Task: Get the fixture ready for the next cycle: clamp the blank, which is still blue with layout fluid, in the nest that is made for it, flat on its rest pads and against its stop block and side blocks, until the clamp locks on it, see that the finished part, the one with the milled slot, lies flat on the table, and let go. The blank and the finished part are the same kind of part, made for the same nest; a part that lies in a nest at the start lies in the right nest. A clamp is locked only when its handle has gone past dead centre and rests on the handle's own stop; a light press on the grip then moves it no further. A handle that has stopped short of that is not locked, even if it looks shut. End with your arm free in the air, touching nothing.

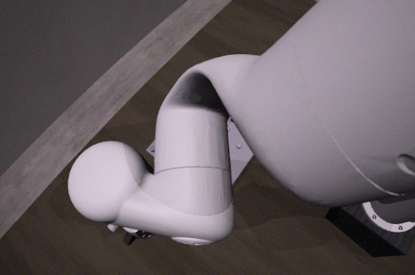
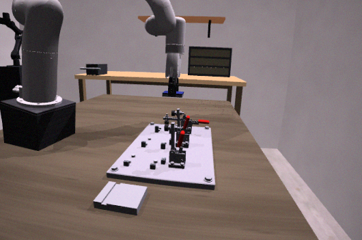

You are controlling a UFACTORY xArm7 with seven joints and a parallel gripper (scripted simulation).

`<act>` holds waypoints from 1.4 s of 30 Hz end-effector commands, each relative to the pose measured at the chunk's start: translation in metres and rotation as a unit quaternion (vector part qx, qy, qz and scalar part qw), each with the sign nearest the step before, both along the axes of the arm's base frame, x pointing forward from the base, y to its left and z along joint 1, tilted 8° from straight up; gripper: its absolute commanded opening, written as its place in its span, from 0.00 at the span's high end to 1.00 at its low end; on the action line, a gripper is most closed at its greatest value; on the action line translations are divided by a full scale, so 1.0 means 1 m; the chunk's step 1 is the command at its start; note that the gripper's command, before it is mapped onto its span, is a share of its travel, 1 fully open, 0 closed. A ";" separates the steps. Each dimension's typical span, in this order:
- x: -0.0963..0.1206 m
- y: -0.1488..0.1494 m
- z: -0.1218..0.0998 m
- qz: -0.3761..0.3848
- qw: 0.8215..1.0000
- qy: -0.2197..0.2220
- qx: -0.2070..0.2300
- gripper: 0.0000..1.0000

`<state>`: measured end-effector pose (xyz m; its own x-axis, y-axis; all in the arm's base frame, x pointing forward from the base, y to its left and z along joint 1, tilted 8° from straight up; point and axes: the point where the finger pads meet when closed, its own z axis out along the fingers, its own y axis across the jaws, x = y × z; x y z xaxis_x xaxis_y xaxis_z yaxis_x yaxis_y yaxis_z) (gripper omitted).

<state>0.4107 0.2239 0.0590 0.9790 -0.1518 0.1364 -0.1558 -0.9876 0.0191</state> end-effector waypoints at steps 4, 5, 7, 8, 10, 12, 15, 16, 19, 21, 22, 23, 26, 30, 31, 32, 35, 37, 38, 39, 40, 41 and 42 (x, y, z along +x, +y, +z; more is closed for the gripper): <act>-0.002 0.002 -0.005 0.001 1.000 -0.002 0.002 1.00; -0.003 0.002 -0.007 0.001 1.000 -0.002 0.002 1.00; -0.004 0.002 -0.009 0.001 1.000 -0.002 0.002 1.00; -0.005 0.002 -0.011 0.001 1.000 -0.002 0.002 1.00; -0.005 0.002 -0.011 0.001 1.000 -0.002 0.002 1.00; -0.006 0.003 -0.013 0.001 1.000 -0.002 0.002 1.00; -0.008 0.003 -0.016 0.001 1.000 -0.002 0.002 1.00; -0.008 0.003 -0.017 0.001 1.000 -0.002 0.002 1.00; -0.009 0.003 -0.019 0.001 1.000 -0.002 0.002 1.00; -0.010 0.003 -0.020 0.001 1.000 -0.002 0.002 1.00; -0.010 0.003 -0.020 0.001 1.000 -0.002 0.002 1.00; -0.010 0.003 -0.021 0.001 1.000 -0.002 0.002 1.00; -0.010 0.003 -0.021 0.001 1.000 -0.002 0.002 1.00; -0.010 0.003 -0.021 0.001 1.000 -0.002 0.002 1.00; -0.010 0.003 -0.021 0.001 1.000 -0.002 0.002 1.00; -0.010 0.003 -0.021 0.001 1.000 -0.002 0.002 1.00; -0.010 0.003 -0.021 0.001 1.000 -0.002 0.002 1.00; -0.010 0.003 -0.021 0.001 1.000 -0.002 0.002 1.00; -0.010 0.003 -0.021 0.001 1.000 -0.002 0.002 1.00; -0.010 0.003 -0.021 0.001 1.000 -0.002 0.002 1.00; -0.010 0.003 -0.021 0.001 1.000 -0.002 0.002 1.00; -0.010 0.003 -0.021 0.001 1.000 -0.002 0.002 1.00; -0.010 0.003 -0.021 0.001 1.000 -0.002 0.002 1.00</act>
